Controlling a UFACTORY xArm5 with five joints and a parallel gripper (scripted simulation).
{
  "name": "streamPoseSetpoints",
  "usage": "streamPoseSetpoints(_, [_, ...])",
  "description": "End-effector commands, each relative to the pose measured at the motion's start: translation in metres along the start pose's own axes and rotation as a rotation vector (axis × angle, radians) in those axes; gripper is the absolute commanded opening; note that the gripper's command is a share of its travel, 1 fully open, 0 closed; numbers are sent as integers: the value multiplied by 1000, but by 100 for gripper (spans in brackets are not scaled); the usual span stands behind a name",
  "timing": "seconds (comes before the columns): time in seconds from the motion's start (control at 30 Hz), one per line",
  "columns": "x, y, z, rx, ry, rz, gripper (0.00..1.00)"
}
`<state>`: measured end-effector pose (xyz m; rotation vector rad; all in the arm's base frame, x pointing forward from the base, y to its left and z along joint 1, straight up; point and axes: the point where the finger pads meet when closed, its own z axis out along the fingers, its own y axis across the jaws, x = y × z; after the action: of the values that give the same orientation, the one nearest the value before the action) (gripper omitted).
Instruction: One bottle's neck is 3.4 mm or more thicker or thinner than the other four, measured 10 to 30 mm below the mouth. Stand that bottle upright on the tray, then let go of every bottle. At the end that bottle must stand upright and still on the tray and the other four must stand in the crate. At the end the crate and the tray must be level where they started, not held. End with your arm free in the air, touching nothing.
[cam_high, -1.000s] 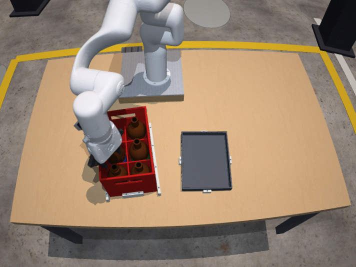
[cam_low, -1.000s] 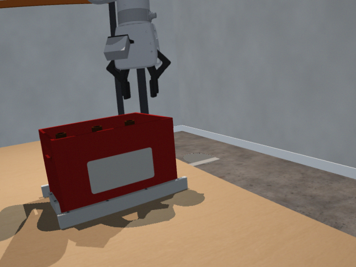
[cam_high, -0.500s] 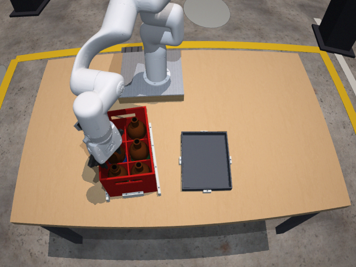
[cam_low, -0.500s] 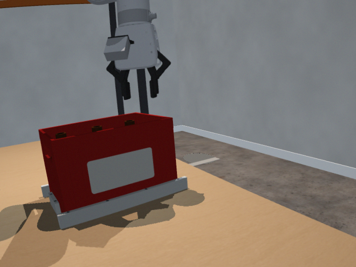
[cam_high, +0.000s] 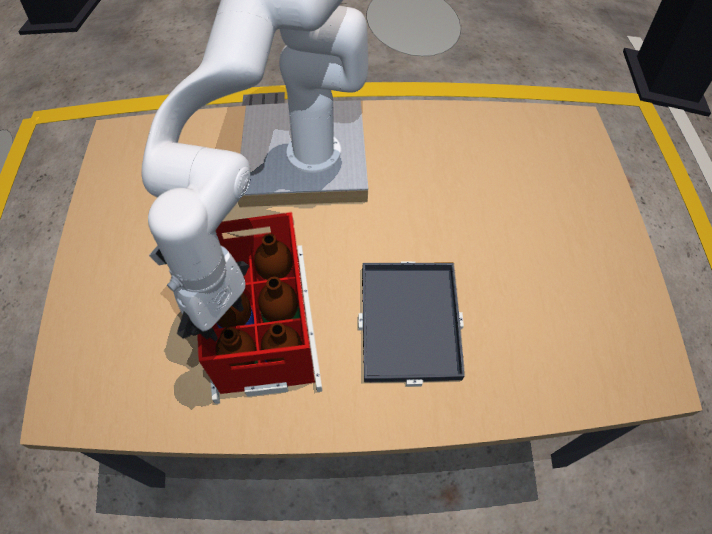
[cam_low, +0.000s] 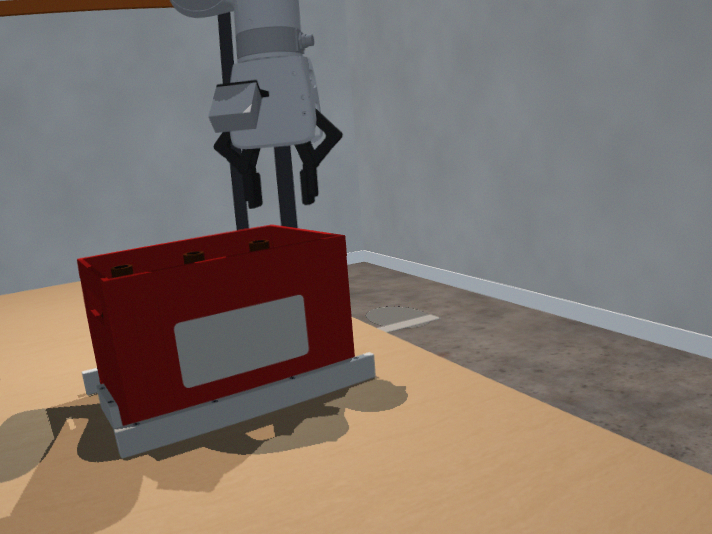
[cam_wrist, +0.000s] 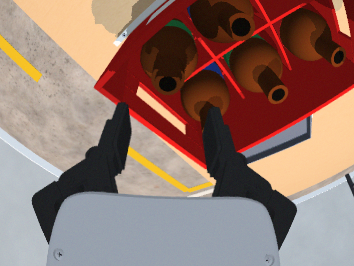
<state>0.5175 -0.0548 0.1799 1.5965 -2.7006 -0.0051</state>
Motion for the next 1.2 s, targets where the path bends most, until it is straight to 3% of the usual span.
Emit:
streamPoseSetpoints(0.0, [0, -1, 3, 4, -2, 0, 65])
streamPoseSetpoints(0.7, [0, -1, 26, 4, -2, 0, 65])
streamPoseSetpoints(1.17, [-1, -1, 30, 4, -2, 0, 65])
